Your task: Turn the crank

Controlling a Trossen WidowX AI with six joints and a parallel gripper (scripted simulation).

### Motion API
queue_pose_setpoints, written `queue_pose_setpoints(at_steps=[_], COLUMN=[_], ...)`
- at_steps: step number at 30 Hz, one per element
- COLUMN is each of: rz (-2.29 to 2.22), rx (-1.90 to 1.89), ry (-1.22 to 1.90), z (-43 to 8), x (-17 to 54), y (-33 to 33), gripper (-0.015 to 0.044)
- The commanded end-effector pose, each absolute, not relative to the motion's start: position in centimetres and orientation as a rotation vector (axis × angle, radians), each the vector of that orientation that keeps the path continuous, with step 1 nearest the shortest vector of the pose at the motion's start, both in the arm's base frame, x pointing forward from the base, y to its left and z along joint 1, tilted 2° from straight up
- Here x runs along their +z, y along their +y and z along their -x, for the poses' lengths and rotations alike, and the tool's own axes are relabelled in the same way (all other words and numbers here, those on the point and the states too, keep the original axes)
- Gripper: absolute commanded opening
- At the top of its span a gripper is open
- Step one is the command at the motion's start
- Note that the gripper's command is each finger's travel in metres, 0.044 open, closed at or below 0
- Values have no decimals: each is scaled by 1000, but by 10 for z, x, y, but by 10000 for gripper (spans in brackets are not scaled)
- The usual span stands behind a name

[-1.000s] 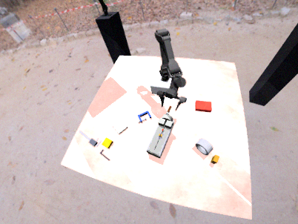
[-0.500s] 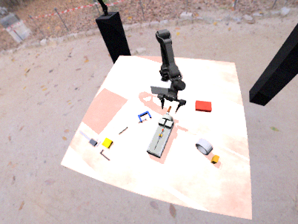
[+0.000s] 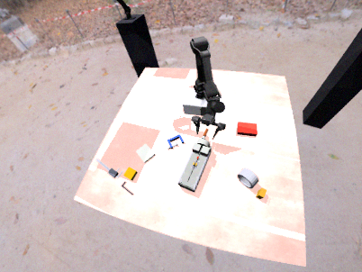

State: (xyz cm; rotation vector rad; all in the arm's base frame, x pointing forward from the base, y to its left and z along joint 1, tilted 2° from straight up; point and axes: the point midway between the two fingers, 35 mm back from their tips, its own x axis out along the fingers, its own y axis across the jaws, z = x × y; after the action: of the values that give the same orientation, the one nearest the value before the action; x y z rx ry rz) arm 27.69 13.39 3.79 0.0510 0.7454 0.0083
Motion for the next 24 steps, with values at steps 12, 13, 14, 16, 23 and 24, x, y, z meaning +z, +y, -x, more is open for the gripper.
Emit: queue_pose_setpoints(at_steps=[12, 13, 14, 16, 23, 24], rz=[-51, -51, -51, -51, -51, -51], rx=[4, 4, 4, 4, 4, 4], ry=[746, 746, 746, 746, 746, 746], z=[-276, -276, -276, -276, -276, -276], x=[33, 33, 33, 33, 33, 33], y=[133, 133, 133, 133, 133, 133], gripper=[177, 151, 125, 73, 0, 0])
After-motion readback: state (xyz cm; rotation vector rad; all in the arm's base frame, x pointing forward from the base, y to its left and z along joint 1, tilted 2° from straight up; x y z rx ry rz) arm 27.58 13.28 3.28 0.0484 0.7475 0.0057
